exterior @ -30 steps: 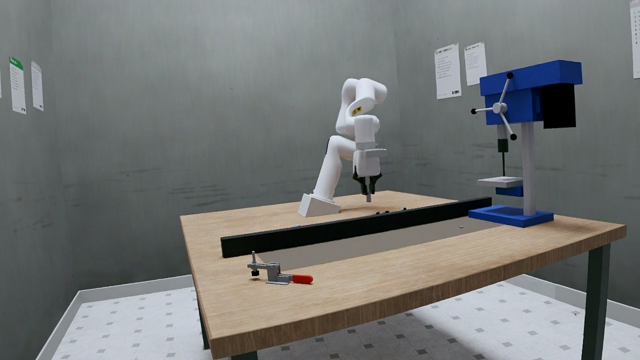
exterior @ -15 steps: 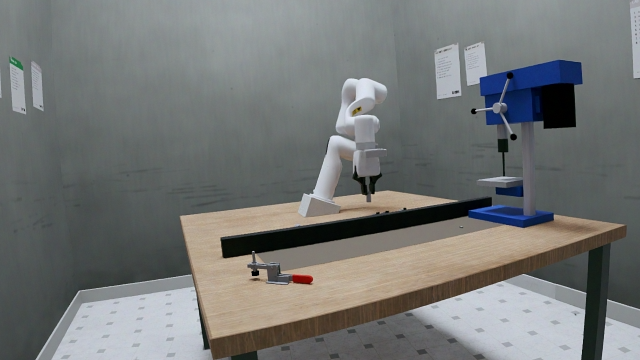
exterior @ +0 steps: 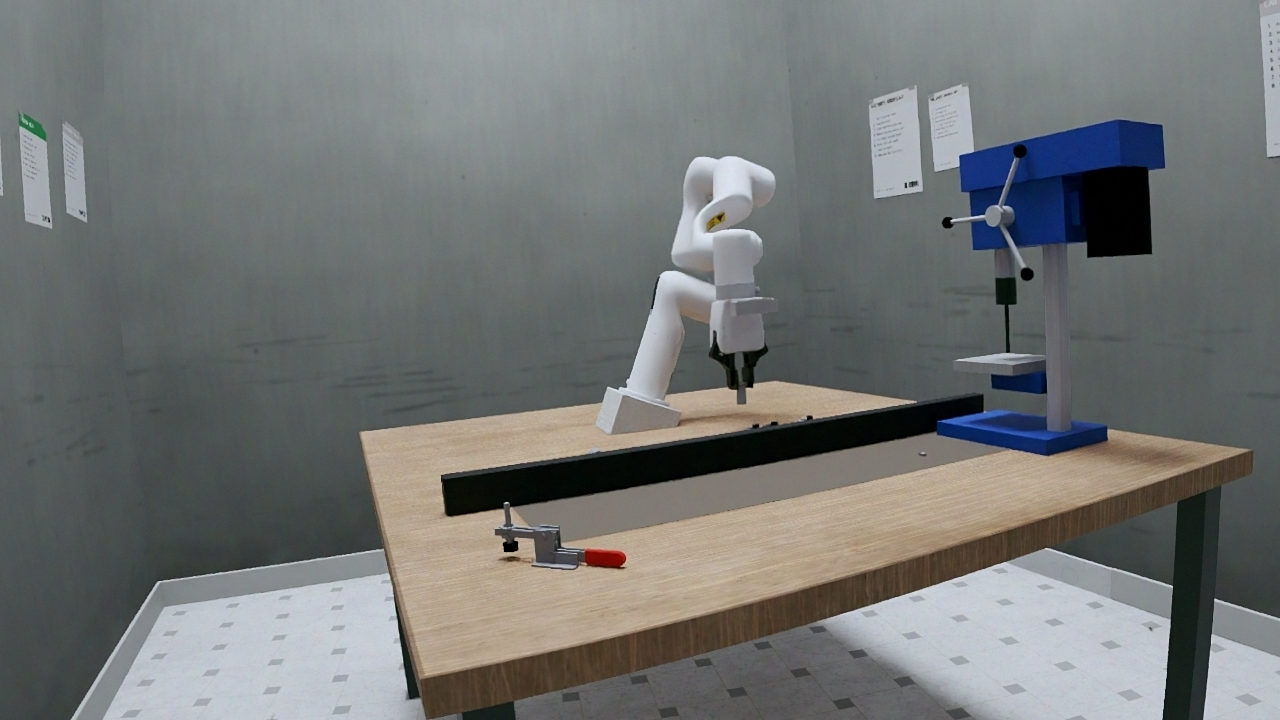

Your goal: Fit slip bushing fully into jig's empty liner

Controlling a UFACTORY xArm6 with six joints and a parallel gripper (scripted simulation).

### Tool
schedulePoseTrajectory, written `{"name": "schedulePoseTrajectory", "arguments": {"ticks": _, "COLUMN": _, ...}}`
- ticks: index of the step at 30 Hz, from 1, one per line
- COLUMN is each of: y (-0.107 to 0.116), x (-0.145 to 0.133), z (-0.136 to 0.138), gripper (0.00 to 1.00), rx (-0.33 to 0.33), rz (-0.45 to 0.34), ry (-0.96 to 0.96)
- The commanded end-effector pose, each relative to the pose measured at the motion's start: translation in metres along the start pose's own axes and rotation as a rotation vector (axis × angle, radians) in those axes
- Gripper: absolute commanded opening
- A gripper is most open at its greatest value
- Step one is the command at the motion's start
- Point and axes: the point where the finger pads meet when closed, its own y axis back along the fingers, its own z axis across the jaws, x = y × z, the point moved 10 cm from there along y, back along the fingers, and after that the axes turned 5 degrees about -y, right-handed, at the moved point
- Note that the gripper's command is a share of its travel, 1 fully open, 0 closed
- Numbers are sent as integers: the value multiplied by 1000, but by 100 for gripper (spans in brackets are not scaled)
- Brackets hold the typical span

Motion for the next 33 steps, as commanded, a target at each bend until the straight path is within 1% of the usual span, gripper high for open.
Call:
{"name": "schedulePoseTrajectory", "arguments": {"ticks": 1, "y": 1, "x": 3, "z": -3, "gripper": 26, "rx": 0, "rz": 3, "ry": 1}}
{"name": "schedulePoseTrajectory", "arguments": {"ticks": 8, "y": 1, "x": 4, "z": -3, "gripper": 26, "rx": 0, "rz": 3, "ry": 1}}
{"name": "schedulePoseTrajectory", "arguments": {"ticks": 33, "y": 3, "x": 20, "z": -20, "gripper": 26, "rx": 0, "rz": 4, "ry": 1}}
